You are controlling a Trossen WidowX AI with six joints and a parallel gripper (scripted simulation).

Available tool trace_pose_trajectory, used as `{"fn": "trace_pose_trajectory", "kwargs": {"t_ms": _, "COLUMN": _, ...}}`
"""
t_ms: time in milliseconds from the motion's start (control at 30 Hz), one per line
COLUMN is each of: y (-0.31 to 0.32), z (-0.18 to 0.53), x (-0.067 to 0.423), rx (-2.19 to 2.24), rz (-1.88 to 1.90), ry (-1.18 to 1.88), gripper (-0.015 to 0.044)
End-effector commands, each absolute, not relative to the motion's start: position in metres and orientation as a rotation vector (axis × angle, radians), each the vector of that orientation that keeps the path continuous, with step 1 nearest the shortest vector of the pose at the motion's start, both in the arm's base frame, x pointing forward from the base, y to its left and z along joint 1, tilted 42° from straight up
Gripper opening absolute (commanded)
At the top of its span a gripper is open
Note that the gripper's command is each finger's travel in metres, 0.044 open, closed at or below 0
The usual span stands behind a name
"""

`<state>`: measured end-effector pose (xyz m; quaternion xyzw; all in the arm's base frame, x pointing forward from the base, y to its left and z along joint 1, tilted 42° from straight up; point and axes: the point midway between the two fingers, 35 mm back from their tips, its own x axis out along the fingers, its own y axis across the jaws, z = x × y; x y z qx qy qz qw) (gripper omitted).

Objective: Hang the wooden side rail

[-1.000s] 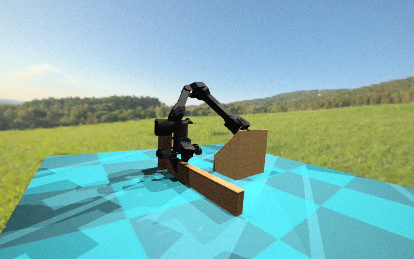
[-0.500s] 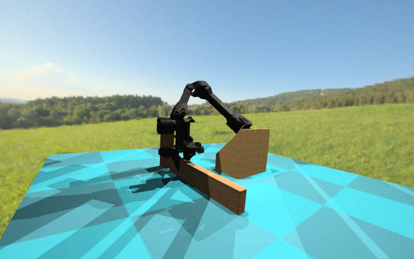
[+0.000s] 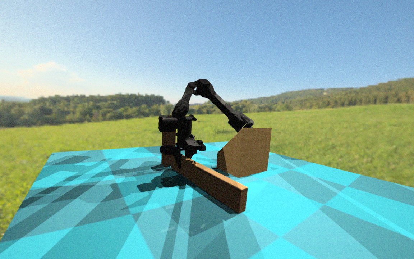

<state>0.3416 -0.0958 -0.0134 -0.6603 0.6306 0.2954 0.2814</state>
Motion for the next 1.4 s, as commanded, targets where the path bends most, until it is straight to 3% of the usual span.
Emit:
{"fn": "trace_pose_trajectory", "kwargs": {"t_ms": 0, "y": -0.093, "z": -0.0098, "x": 0.3432, "rx": -1.776, "rz": 0.787, "ry": 1.681, "gripper": 0.0}}
{"fn": "trace_pose_trajectory", "kwargs": {"t_ms": 1367, "y": -0.0884, "z": -0.0048, "x": 0.3429, "rx": -1.776, "rz": 0.787, "ry": 1.681, "gripper": 0.0}}
